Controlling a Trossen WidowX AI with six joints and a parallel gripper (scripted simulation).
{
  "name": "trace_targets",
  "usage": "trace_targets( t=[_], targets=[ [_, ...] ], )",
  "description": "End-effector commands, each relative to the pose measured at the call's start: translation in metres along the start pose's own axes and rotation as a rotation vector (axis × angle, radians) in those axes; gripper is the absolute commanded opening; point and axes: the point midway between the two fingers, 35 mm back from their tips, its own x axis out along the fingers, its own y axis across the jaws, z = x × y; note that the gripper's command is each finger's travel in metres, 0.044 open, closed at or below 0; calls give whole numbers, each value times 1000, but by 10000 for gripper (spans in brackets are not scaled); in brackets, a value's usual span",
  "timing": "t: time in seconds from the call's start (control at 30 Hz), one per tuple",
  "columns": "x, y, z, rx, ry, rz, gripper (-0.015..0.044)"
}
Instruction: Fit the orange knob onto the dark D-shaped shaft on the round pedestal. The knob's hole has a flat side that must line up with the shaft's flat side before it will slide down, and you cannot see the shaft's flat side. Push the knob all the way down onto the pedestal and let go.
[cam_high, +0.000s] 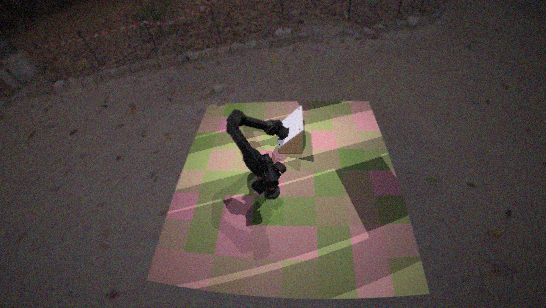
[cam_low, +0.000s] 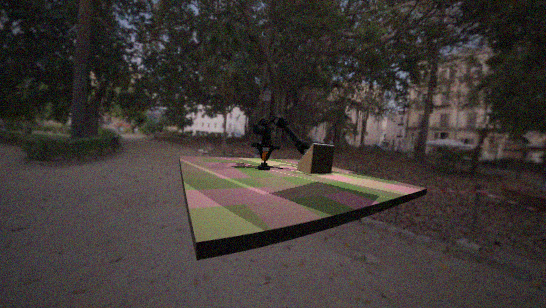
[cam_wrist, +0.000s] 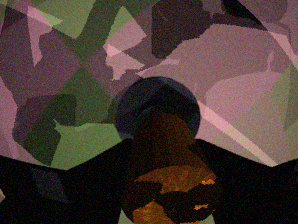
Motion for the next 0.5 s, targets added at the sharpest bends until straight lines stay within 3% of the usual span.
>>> trace_targets(
  t=[0.0, 0.47],
  targets=[
    [-1, 1, -1, 5, 2, 3, 0],
    [-6, 6, -3, 215, 3, 3, 0]
  ],
)
